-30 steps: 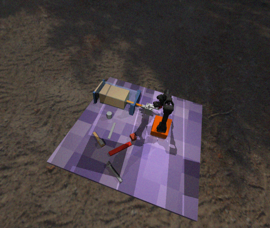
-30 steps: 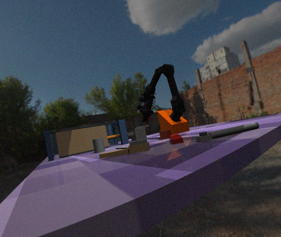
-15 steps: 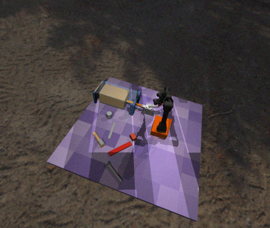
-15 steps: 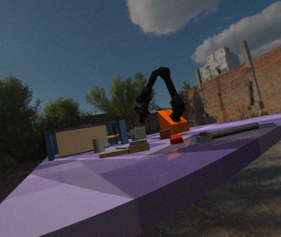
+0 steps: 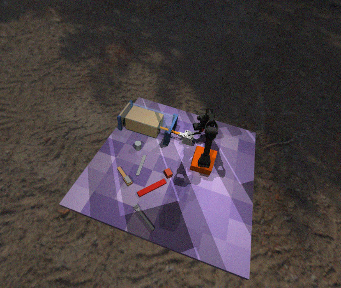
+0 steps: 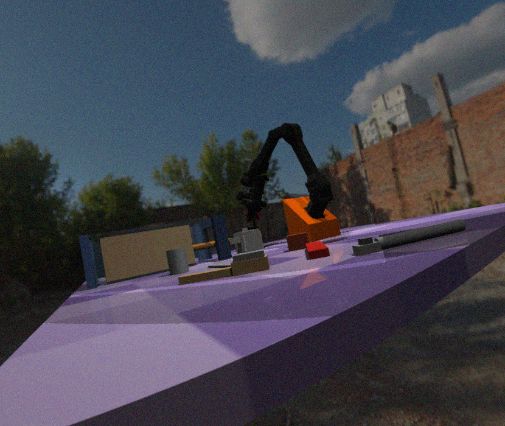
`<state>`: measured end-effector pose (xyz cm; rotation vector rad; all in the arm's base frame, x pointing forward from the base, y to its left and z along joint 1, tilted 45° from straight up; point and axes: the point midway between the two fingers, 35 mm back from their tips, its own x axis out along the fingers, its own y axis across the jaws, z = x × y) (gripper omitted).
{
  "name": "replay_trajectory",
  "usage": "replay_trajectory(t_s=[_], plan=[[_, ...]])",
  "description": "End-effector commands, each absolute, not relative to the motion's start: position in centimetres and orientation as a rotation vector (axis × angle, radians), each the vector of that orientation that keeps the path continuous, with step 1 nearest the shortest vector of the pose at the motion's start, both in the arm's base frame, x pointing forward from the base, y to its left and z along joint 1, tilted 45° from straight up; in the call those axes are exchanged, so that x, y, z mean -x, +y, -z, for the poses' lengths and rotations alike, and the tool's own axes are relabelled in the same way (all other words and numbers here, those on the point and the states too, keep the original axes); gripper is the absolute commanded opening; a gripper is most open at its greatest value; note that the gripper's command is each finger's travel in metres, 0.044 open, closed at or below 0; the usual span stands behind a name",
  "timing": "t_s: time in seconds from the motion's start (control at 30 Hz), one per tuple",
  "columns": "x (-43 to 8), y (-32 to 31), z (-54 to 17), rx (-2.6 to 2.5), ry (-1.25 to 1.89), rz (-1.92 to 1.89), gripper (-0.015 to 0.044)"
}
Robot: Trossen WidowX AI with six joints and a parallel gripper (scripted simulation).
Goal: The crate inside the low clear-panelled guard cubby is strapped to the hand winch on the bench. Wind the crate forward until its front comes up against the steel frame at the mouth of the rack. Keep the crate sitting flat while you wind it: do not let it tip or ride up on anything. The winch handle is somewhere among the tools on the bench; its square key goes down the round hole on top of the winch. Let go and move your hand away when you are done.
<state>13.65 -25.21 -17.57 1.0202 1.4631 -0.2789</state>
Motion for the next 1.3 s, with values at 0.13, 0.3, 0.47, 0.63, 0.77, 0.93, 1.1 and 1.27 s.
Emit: replay_trajectory(t_s=[0.13, 0.3, 0.47, 0.63, 0.77, 0.93, 1.1, 1.27], plan=[[-15.0, -25.8, 18.6, -1.014, 1.455, 0.276, 0.0], [-15.6, -26.1, 18.9, -1.014, 1.454, 0.276, 0.0], [-16.3, -26.3, 19.2, -1.014, 1.454, 0.276, 0.0], [-17.0, -26.5, 19.5, -1.014, 1.453, 0.276, 0.0], [-17.6, -26.7, 19.8, -1.014, 1.452, 0.276, 0.0], [-18.3, -26.8, 20.0, -1.014, 1.452, 0.275, 0.0], [-19.1, -26.9, 20.2, -1.014, 1.451, 0.275, 0.0], [-19.8, -26.9, 20.3, -1.014, 1.45, 0.274, 0.0]])
